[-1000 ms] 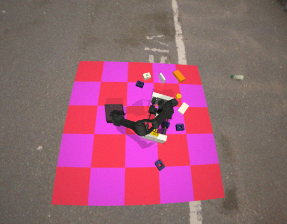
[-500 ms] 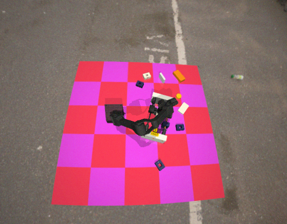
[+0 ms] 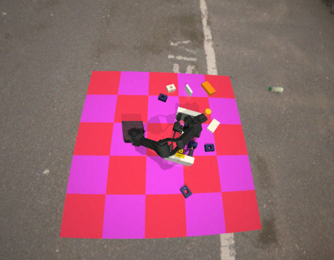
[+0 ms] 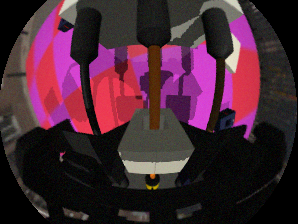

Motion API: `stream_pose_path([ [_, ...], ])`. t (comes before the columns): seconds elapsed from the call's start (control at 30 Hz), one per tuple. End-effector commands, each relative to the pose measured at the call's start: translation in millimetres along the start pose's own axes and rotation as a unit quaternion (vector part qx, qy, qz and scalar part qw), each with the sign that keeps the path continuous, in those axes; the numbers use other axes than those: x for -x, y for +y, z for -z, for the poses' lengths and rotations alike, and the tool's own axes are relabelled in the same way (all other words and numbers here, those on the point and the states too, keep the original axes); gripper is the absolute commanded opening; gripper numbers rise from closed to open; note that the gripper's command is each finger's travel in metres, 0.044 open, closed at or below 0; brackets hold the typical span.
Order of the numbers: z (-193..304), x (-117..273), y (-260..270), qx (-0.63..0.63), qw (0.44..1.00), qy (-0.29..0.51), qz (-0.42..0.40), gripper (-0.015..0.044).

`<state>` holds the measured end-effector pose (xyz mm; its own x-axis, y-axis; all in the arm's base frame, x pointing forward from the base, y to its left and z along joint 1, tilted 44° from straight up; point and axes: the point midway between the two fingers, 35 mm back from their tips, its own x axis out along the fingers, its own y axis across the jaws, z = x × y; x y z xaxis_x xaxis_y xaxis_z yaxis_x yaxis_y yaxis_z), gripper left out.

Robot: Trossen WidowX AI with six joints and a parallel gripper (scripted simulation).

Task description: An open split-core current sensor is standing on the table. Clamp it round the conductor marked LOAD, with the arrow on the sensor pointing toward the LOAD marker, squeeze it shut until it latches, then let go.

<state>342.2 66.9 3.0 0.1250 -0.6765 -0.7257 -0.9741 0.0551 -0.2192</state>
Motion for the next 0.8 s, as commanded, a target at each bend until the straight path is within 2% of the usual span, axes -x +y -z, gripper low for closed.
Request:
stream_pose_path([
  [0.0,-0.2,-0.2,0.1,0.0,1.0,0.0,0.0,0.021],
  [0.3,0.1,1.6,0.0,0.0,1.0,0.0,-0.001,0.044],
  [0.7,-0.2,0.5,-0.1,0.0,1.0,0.0,0.0,0.0125],
  [0.77,-0.2,0.5,-0.1,0.0,1.0,0.0,0.0,0.0106],
])
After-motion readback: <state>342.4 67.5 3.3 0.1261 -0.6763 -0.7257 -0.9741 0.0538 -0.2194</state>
